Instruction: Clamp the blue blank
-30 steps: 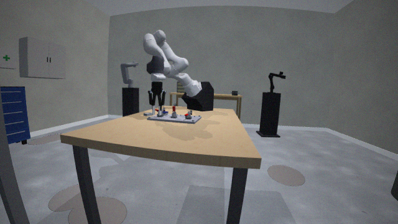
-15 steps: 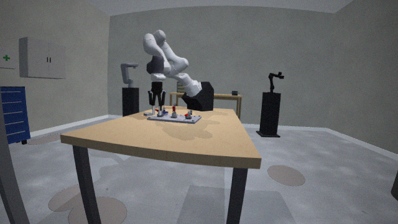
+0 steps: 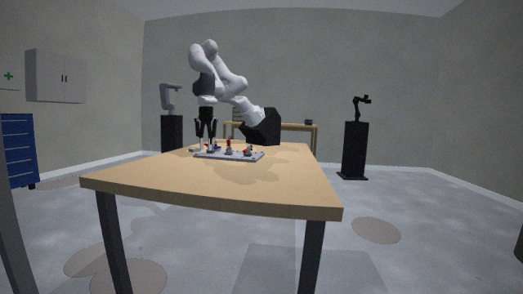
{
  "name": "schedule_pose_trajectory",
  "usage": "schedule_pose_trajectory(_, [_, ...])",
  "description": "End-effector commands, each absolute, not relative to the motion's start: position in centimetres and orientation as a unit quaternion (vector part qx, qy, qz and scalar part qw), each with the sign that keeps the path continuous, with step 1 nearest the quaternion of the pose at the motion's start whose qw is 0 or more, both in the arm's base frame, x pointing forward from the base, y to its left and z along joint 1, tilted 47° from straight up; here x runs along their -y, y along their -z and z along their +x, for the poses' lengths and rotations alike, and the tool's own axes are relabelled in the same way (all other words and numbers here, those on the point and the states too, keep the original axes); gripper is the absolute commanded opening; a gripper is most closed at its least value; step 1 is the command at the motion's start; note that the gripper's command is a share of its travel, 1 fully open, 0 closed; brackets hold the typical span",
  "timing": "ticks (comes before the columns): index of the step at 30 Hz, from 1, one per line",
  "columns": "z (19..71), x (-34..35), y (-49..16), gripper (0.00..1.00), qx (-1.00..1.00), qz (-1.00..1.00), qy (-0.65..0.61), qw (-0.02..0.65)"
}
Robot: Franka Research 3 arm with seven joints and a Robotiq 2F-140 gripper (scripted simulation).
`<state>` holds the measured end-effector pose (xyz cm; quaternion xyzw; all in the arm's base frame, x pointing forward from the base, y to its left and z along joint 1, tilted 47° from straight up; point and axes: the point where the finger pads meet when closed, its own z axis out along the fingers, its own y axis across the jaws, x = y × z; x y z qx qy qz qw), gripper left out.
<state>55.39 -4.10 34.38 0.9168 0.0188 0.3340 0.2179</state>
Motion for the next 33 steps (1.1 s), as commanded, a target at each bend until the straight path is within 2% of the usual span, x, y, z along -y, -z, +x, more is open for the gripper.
schedule_pose_trajectory(1, [54.8, 3.7, -34.9, 0.28, -0.020, 0.917, -0.332, 0.219])
schedule_pose_trajectory(9, [52.7, 2.4, -37.2, 0.28, -0.020, 0.917, -0.332, 0.219])
schedule_pose_trajectory(23, [52.6, 2.3, -37.4, 0.28, -0.020, 0.917, -0.332, 0.219])
schedule_pose_trajectory(24, [52.6, 2.3, -37.4, 0.00, -0.020, 0.917, -0.332, 0.219])
schedule_pose_trajectory(33, [52.6, 2.3, -37.4, 0.00, -0.020, 0.917, -0.332, 0.219])
